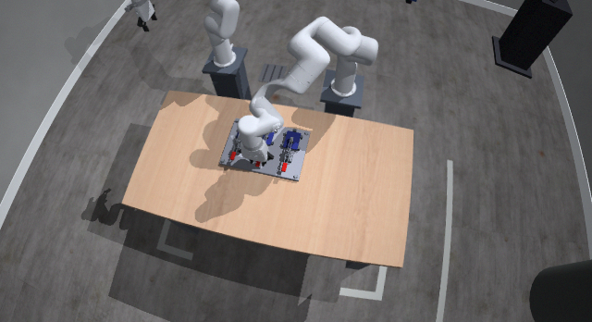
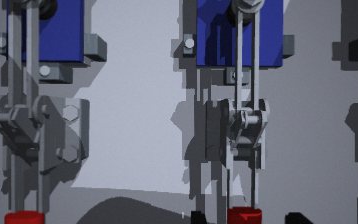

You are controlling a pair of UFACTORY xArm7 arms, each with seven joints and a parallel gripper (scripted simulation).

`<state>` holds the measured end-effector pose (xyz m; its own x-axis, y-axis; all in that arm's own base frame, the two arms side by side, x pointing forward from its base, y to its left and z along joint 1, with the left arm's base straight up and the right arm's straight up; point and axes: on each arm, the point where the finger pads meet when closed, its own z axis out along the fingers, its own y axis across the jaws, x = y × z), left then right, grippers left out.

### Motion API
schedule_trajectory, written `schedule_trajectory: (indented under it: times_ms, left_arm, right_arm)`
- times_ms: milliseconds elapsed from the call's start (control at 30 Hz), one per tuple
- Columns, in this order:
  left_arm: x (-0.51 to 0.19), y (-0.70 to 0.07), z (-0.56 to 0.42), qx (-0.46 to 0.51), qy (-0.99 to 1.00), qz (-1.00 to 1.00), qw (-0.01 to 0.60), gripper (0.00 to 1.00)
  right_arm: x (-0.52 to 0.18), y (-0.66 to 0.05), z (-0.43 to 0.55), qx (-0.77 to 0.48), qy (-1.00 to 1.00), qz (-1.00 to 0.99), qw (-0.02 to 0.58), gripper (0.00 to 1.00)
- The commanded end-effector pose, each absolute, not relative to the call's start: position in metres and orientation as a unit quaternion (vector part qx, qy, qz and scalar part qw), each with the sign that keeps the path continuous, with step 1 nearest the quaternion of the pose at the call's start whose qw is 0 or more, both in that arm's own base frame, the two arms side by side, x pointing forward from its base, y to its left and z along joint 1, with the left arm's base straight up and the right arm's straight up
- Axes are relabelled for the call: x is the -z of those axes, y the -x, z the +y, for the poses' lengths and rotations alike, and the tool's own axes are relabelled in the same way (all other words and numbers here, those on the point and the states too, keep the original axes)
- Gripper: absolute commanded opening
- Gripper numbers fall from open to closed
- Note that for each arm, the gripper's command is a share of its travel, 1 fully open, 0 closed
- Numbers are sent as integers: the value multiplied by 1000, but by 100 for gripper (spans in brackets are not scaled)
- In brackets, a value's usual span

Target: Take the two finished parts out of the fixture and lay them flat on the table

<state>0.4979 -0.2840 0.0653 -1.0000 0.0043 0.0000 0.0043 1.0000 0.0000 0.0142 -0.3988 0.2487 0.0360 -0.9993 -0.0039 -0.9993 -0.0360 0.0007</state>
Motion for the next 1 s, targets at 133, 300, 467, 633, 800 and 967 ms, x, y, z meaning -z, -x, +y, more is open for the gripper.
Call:
schedule_trajectory:
  times_ms: [133, 300, 467, 633, 800, 967]
  left_arm:
    - [-51, -499, -285, -1, 2, -1000, -2, 48]
    - [-50, -499, -285, -1, 2, -1000, -2, 48]
    - [-50, -499, -285, -1, 2, -1000, -2, 48]
    - [-50, -499, -285, -1, 2, -1000, -2, 48]
    - [-50, -499, -285, -1, 2, -1000, -2, 0]
    - [-50, -499, -285, -1, 2, -1000, -2, 0]
  right_arm:
    - [-250, -14, -400, 0, 720, 694, 0, 100]
    - [-250, -14, -400, 0, 720, 694, 0, 100]
    - [-250, -14, -400, 0, 720, 694, 0, 100]
    - [-250, -14, -400, 0, 720, 694, 0, 100]
    - [-250, -14, -400, 0, 720, 694, 0, 100]
    - [-250, -14, -400, 0, 720, 694, 0, 100]
